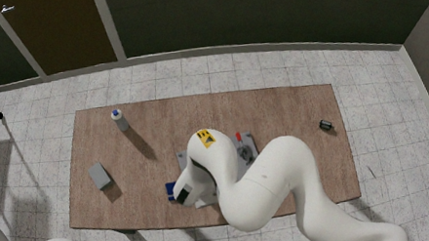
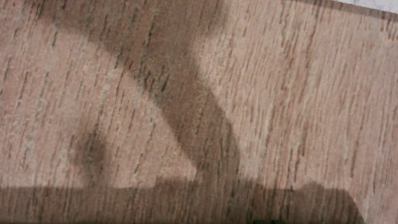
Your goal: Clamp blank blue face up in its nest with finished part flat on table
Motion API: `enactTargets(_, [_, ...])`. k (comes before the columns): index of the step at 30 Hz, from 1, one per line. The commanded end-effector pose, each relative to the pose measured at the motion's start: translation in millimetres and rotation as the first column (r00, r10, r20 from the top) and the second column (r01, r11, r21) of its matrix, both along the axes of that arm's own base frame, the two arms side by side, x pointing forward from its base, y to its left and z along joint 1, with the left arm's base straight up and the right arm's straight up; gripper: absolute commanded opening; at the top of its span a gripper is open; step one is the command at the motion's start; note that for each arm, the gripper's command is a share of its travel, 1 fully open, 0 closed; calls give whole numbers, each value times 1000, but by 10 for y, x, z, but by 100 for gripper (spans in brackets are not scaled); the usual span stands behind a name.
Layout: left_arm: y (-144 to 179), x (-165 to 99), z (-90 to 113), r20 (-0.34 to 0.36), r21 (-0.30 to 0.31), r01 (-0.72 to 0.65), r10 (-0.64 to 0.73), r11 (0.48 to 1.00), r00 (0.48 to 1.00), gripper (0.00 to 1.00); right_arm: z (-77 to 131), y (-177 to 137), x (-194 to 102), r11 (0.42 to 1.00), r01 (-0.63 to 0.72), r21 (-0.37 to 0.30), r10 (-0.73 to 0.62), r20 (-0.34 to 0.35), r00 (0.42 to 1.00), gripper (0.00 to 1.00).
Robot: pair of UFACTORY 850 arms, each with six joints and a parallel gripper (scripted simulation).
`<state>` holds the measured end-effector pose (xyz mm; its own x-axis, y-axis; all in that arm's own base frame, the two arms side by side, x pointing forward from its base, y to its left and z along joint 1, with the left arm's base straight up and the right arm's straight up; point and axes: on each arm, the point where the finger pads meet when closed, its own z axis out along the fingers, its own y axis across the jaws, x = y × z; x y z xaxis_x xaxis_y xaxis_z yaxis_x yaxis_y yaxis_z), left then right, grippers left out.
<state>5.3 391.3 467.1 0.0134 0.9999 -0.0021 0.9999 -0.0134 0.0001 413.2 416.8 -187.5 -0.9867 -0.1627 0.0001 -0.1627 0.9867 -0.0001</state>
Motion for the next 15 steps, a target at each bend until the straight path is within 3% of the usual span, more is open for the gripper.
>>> enactTargets(1, [4, 0, 9, 0, 2, 0, 0, 1000, 1000, 100, 8, 8, 7, 1000, 0, 1, 0, 1, 1000, 0])
enactTargets(15, [4, 0, 9, 0, 2, 0, 0, 1000, 1000, 100, 8, 13, 43, 1000, 0, 1, 0, 1, 1000, 0])
